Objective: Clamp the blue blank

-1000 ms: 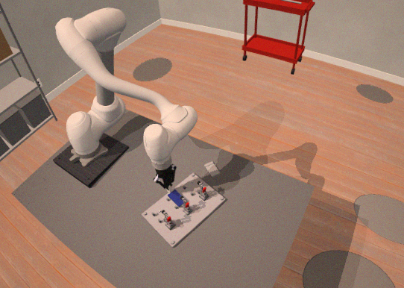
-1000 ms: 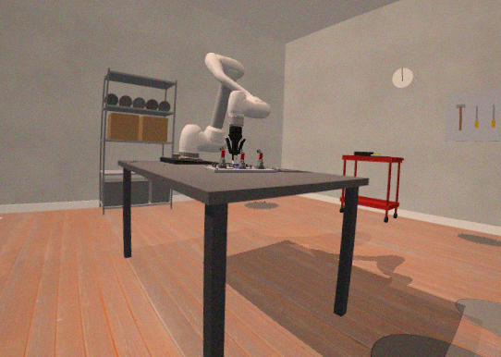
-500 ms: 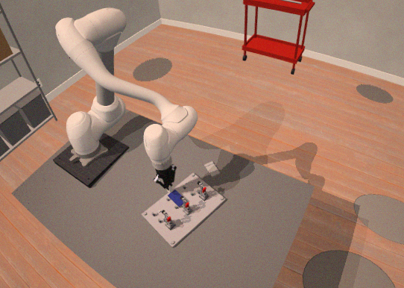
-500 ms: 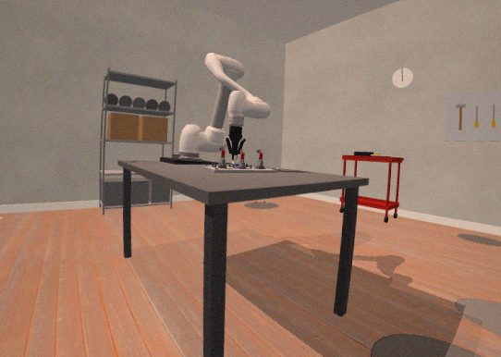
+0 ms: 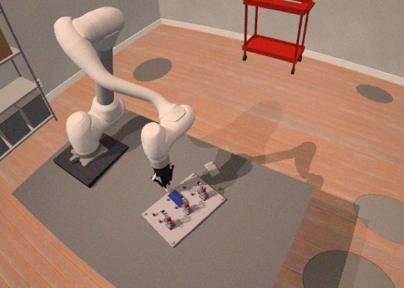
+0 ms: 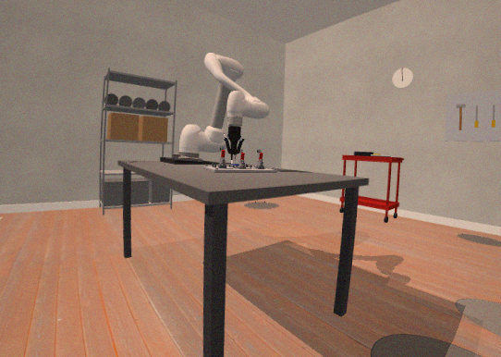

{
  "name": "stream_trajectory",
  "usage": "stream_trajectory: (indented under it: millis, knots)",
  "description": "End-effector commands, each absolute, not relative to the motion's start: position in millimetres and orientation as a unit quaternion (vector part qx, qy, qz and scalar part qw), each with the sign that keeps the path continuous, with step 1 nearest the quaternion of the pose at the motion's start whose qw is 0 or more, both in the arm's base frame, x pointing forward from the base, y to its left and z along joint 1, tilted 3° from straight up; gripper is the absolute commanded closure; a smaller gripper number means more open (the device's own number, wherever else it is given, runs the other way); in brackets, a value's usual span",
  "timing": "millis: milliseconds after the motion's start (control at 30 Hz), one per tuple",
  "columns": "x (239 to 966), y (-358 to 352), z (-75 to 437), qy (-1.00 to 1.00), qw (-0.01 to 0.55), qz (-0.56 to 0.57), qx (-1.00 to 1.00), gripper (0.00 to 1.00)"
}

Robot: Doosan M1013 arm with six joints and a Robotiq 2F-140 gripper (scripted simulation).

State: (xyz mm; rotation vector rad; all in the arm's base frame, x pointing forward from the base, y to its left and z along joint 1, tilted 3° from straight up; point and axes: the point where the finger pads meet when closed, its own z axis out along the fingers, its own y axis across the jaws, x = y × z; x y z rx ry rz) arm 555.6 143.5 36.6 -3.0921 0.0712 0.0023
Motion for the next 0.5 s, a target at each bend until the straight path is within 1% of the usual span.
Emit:
stream_trajectory:
  millis: [0, 267, 467]
  knots:
    - [553, 146, 38, 0.024, 0.026, 0.0, -0.999, 1.0]
    - [553, 144, 71, 0.024, 0.026, 0.0, -0.999, 1.0]
    - [553, 144, 76, 0.024, 0.026, 0.0, -0.999, 1.0]
